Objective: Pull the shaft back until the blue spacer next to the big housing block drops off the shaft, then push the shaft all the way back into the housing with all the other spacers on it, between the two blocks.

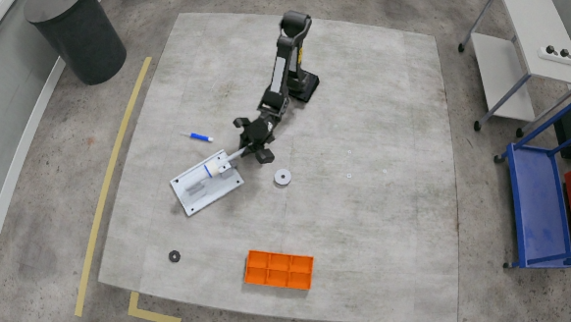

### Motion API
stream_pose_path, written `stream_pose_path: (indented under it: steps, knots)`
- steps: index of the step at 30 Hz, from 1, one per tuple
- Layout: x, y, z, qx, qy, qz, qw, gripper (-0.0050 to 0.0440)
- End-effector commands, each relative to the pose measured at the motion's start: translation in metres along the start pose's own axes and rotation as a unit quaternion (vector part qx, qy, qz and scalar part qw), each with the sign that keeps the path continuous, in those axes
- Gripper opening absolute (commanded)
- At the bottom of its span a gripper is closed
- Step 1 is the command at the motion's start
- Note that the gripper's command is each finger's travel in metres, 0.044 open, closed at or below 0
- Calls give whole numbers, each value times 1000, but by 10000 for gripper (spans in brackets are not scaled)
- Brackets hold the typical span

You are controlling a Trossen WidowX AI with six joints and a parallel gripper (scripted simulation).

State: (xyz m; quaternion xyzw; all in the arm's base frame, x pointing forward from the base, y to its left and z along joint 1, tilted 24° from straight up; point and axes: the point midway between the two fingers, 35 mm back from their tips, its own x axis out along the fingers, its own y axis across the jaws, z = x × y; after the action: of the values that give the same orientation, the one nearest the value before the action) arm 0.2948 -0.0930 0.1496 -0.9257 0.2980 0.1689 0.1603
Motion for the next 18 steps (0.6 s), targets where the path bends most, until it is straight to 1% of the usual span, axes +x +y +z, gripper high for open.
stream_pose_path:
  steps: [1, 18]
  knots:
    - [-4, 0, -5, 6, 10, -2, 1000, -50]
    - [-5, 0, -4, 6, 10, -2, 1000, -50]
